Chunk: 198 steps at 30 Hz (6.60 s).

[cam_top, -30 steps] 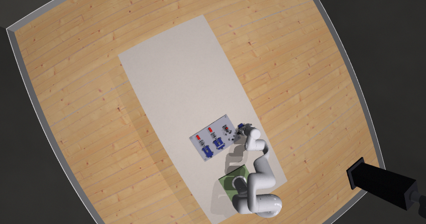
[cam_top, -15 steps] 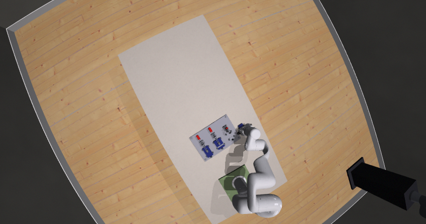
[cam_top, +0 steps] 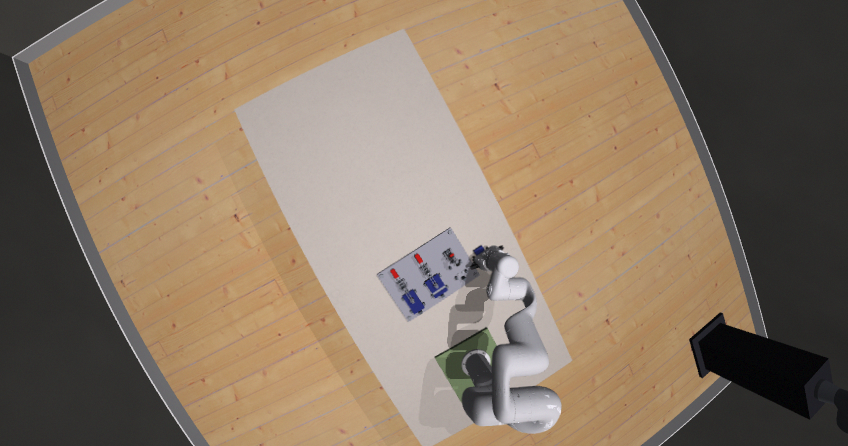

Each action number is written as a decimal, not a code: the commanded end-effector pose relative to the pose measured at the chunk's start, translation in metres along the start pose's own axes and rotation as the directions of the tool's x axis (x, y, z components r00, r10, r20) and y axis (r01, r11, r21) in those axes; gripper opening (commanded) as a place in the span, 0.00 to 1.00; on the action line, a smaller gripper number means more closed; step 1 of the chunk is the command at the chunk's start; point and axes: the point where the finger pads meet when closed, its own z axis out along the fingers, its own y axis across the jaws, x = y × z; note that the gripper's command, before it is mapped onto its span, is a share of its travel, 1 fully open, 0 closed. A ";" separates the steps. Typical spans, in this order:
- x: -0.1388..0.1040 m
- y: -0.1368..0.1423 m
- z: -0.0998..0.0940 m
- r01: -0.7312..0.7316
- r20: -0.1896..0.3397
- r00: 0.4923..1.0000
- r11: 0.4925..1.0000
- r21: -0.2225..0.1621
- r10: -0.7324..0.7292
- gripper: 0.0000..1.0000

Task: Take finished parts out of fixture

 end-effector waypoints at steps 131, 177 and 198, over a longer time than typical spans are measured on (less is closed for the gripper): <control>0.001 0.077 -0.194 0.000 0.005 1.000 1.000 0.003 0.000 0.48; 0.000 0.224 -0.182 0.000 0.008 1.000 1.000 0.004 0.000 0.48; 0.000 0.224 -0.135 0.000 0.008 1.000 1.000 0.004 0.000 0.48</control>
